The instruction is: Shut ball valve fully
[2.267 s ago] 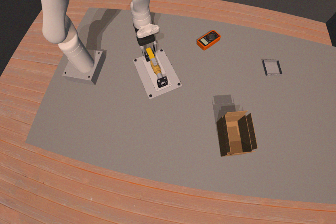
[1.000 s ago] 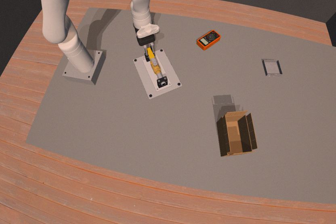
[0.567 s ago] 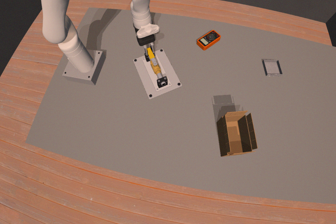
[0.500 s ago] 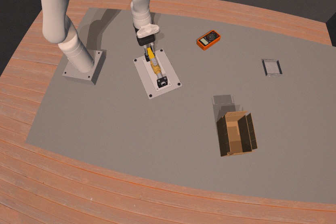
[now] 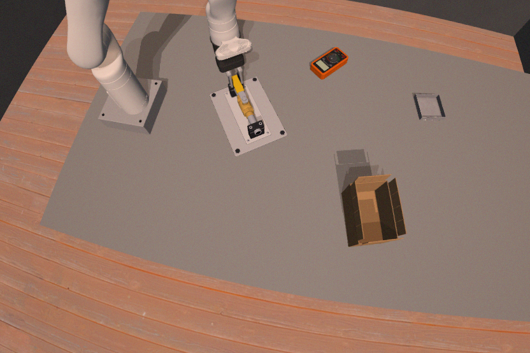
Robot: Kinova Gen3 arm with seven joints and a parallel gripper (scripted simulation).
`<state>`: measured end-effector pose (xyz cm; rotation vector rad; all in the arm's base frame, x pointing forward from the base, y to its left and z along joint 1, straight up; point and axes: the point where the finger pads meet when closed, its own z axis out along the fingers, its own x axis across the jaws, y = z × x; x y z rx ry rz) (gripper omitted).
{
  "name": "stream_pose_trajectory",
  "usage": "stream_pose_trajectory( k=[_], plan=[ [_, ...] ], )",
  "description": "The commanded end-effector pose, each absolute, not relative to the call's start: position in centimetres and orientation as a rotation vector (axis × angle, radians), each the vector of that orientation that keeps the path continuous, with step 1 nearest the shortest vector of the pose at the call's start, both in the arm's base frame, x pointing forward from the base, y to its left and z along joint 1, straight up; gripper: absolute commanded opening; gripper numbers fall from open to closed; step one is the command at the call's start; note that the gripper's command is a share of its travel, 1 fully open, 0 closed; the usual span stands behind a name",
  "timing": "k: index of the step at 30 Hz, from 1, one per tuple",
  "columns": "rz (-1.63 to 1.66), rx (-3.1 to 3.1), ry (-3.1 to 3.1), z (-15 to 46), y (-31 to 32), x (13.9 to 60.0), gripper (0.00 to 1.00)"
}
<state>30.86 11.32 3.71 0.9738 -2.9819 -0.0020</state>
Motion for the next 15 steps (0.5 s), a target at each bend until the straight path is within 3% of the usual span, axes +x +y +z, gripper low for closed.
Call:
stream_pose_trajectory(
  k=[1, 15],
  plan=[
    [-0.001, 0.973, -2.983, 3.65, 11.3, 30.84, 0.0],
    [-0.003, 0.946, -2.991, 3.65, 11.36, 30.86, 0.0]
  ],
)
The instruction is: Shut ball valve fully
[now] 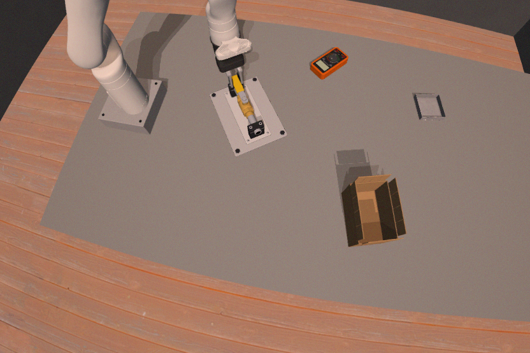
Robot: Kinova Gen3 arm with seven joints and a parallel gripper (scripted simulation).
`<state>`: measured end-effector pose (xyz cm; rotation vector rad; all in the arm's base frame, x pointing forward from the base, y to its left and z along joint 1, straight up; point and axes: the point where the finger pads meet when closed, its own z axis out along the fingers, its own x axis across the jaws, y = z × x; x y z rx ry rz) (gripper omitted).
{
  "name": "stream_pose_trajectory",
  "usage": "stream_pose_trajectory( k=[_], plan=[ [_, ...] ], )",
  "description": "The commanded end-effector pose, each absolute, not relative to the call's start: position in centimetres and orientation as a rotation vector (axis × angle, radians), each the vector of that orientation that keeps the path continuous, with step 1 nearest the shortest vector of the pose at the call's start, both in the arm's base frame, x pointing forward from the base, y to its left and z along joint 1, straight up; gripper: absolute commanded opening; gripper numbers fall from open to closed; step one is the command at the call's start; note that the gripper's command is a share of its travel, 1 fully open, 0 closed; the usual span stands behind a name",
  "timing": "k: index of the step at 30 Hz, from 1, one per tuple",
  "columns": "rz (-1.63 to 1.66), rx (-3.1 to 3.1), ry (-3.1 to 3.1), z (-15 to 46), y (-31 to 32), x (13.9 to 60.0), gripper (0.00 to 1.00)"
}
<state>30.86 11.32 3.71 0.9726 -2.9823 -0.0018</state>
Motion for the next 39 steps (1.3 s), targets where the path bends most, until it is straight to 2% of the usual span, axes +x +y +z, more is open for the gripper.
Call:
stream_pose_trajectory(
  k=[1, 39],
  plan=[
    [-0.002, 0.931, -2.995, 3.7, 11.4, 31.0, 0.0],
    [-0.002, 0.616, -3.075, 3.6, 12.2, 32.3, 0.0]
  ],
)
